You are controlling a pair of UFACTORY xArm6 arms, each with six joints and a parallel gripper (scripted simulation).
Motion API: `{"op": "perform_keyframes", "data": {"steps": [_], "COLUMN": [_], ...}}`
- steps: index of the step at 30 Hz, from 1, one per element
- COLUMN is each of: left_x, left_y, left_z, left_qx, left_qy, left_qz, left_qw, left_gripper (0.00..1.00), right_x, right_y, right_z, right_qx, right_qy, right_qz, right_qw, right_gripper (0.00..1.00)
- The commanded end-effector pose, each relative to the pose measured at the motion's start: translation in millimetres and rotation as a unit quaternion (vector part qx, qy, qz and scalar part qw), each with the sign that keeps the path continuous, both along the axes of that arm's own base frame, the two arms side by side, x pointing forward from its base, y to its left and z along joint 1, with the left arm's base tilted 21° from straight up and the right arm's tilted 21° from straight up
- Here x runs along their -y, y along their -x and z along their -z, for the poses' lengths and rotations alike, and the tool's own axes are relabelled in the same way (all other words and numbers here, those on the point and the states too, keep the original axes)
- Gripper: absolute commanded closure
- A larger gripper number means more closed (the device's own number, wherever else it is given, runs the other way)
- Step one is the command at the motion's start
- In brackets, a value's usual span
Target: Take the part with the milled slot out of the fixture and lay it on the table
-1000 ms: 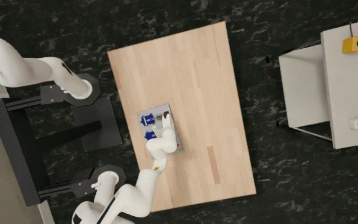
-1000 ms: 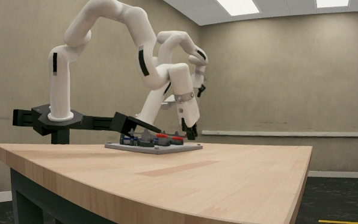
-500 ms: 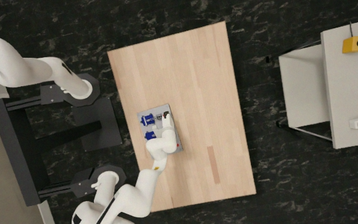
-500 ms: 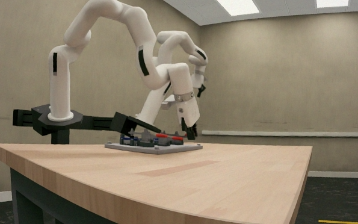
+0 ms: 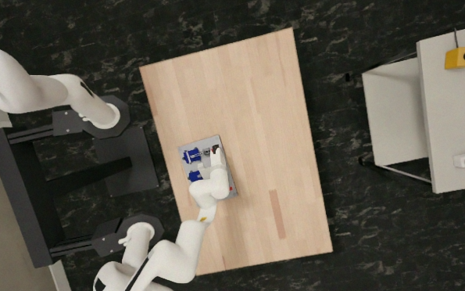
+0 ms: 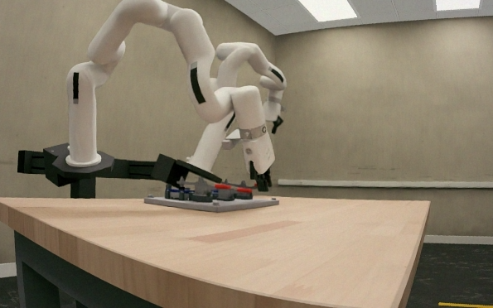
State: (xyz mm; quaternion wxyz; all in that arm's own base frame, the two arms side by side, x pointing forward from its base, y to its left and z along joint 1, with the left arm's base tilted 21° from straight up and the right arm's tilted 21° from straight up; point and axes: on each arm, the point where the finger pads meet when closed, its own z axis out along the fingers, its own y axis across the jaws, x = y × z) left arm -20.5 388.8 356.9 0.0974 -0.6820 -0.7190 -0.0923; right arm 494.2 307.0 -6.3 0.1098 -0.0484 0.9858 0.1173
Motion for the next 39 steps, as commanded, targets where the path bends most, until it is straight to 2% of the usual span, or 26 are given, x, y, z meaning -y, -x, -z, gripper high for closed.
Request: {"op": "perform_keyframes", "data": {"steps": [1, 37, 38, 39], "left_x": [-0.4, -0.4, -0.4, -0.4], "left_y": [0.1, 0.1, 0.1, 0.1], "left_z": [-1.6, -1.6, -1.6, -1.6], "left_qx": [0.0, 0.0, 0.0, 0.0], "left_qy": [-0.002, -0.002, -0.002, -0.002], "left_qz": [0.0, 0.0, 0.0, 0.0], "left_qw": [1.0, 1.0, 1.0, 1.0], "left_gripper": [0.0, 0.0, 0.0, 0.0], "right_x": [-1.3, -1.5, -1.5, -1.5], "right_y": [-0.8, -0.4, -0.4, -0.4], "right_z": [-2.2, -2.6, -2.6, -2.6], "right_qx": [0.002, 0.002, 0.002, 0.002], "right_qy": [-0.001, -0.001, -0.001, -0.001], "right_qz": [0.0, 0.0, 0.0, 0.0], "right_qw": [1.0, 1.0, 1.0, 1.0], "right_gripper": [1.0, 1.0, 0.7, 0.7]}}
